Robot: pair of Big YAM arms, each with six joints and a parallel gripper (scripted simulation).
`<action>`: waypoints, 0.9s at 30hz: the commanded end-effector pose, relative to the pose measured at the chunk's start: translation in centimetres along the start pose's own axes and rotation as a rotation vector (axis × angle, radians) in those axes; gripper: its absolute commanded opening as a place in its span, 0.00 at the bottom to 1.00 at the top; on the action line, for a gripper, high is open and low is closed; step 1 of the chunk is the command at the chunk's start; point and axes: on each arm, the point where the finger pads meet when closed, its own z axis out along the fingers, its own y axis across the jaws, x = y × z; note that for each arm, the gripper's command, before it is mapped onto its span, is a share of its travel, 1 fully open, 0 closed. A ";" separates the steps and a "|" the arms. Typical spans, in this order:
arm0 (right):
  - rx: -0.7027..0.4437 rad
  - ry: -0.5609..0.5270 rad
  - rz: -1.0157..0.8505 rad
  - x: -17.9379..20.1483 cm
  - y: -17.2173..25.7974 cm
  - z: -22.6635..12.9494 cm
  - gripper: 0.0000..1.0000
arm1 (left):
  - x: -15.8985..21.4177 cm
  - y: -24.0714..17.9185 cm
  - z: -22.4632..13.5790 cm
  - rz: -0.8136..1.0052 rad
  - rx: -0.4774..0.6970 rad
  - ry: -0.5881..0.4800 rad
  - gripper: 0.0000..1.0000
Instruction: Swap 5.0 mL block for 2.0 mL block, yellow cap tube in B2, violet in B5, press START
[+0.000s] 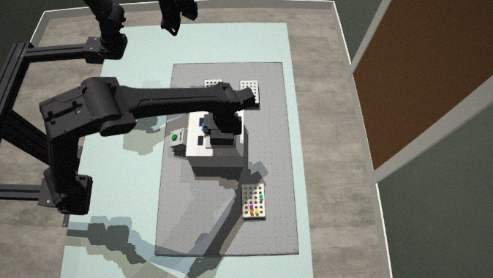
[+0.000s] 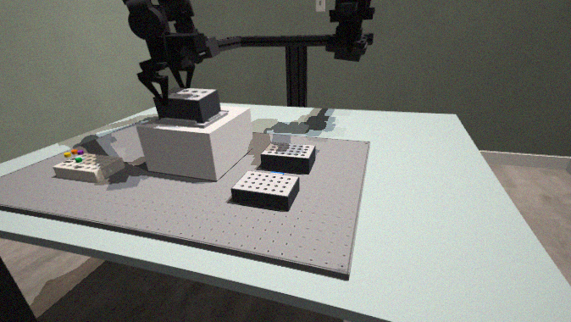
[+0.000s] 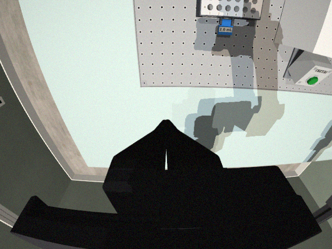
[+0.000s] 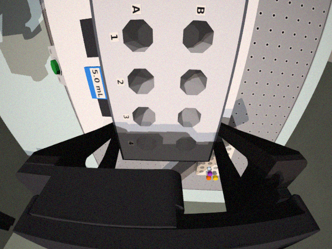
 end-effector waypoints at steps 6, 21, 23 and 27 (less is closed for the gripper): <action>0.002 -0.018 -0.050 -1.4 1.3 -2.5 0.00 | -1.9 0.6 -1.2 -0.026 -0.003 -0.054 0.00; 0.014 -0.025 -0.066 -1.8 0.6 -3.5 0.00 | -1.8 0.6 -1.2 -0.026 -0.002 -0.054 0.00; 0.019 -0.028 -0.066 -2.0 0.3 -3.8 0.00 | -1.8 0.6 -1.2 -0.025 -0.002 -0.054 0.00; 0.027 -0.032 -0.065 -2.2 -0.1 -4.2 0.00 | -1.8 0.6 -1.1 -0.025 -0.002 -0.054 0.00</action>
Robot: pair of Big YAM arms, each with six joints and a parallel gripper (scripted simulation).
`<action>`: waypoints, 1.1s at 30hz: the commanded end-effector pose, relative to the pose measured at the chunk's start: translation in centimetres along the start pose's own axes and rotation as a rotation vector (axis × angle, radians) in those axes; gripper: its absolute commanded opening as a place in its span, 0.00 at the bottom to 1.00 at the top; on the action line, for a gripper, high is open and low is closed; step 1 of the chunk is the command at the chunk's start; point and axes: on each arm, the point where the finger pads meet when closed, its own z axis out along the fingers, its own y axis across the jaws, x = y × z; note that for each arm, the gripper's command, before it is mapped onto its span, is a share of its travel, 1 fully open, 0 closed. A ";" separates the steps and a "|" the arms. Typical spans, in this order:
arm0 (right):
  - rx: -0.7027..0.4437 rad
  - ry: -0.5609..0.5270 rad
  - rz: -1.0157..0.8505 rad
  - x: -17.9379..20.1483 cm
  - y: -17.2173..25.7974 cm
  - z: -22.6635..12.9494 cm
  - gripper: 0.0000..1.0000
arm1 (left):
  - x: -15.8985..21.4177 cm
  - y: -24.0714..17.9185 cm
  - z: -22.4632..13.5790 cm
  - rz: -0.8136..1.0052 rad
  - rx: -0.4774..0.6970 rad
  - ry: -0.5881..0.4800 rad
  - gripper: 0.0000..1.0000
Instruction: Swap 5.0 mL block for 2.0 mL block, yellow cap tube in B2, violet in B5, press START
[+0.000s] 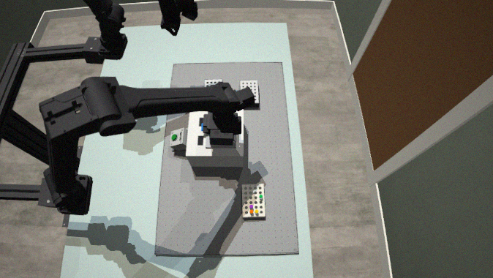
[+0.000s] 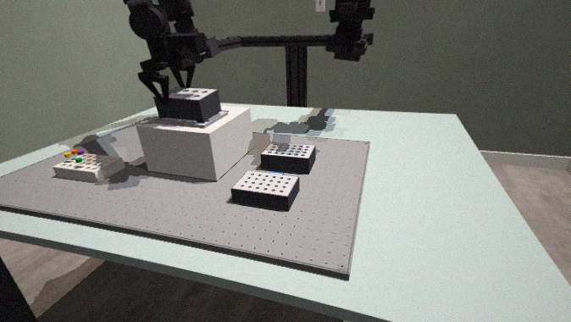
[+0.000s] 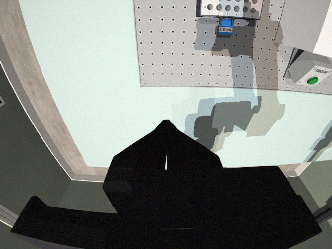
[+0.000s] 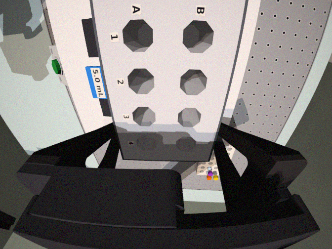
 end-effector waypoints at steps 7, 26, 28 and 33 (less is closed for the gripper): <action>0.047 -0.044 -0.061 -2.4 -0.7 -4.1 0.00 | -1.8 0.6 -1.1 -0.025 -0.002 -0.054 0.00; 0.051 -0.047 -0.059 -2.5 -1.0 -4.4 0.00 | -1.7 0.6 -1.1 -0.024 -0.002 -0.053 0.00; 0.051 -0.046 -0.058 -2.5 -1.0 -4.4 0.00 | -1.7 0.6 -1.1 -0.024 -0.002 -0.053 0.00; 0.051 -0.046 -0.057 -2.5 -1.0 -4.4 0.00 | -1.7 0.6 -1.0 -0.024 -0.001 -0.053 0.00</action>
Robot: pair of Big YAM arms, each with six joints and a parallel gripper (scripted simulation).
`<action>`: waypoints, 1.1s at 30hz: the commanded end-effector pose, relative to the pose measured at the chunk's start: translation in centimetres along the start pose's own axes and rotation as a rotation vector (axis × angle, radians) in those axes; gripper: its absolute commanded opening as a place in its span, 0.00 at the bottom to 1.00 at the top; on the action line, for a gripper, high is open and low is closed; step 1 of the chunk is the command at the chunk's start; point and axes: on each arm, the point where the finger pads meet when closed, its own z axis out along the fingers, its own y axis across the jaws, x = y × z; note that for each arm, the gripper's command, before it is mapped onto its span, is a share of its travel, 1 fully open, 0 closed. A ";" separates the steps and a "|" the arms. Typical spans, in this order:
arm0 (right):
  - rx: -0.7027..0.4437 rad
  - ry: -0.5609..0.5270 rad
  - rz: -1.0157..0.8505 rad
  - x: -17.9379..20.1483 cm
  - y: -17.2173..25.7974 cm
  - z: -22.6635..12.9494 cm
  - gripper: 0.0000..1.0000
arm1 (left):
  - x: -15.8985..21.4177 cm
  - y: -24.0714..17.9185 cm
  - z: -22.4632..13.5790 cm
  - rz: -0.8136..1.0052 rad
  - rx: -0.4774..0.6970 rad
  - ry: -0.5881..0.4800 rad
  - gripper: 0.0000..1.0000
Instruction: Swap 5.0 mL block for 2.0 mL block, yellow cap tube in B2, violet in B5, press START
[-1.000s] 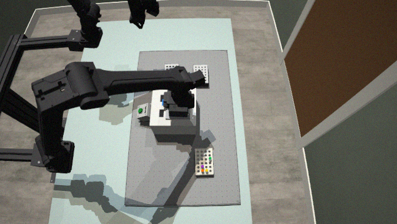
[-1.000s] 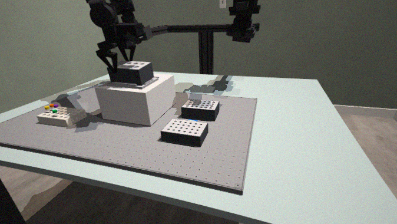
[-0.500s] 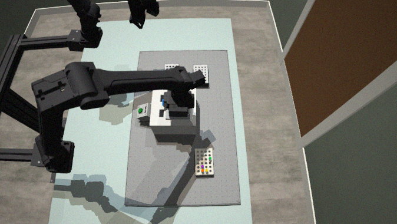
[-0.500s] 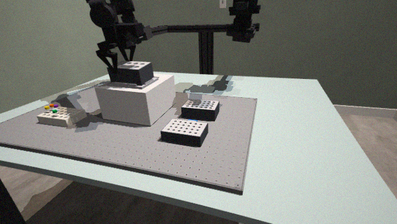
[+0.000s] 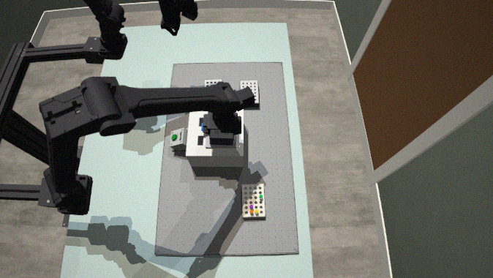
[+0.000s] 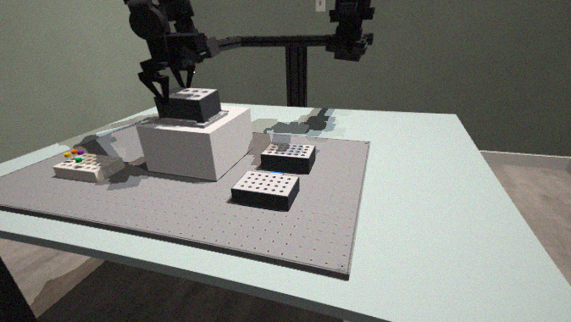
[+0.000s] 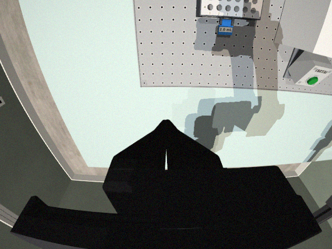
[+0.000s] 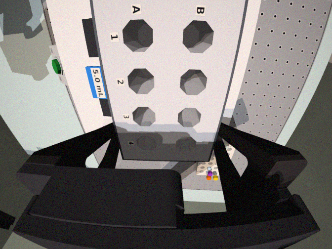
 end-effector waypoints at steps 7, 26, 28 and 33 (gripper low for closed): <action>0.046 -0.044 -0.038 -2.4 -1.0 -4.5 0.00 | -1.7 0.6 -1.0 -0.023 -0.001 -0.052 0.00; 0.045 -0.043 -0.044 -2.3 -1.1 -4.5 0.00 | -1.6 0.6 -1.0 -0.022 -0.001 -0.052 0.00; 0.045 -0.043 -0.045 -2.3 -1.1 -4.5 0.00 | -1.6 0.6 -1.0 -0.022 -0.001 -0.051 0.00; 0.045 -0.043 -0.049 -2.3 -1.1 -4.5 0.00 | -1.1 0.5 -0.9 -0.020 0.001 -0.031 0.00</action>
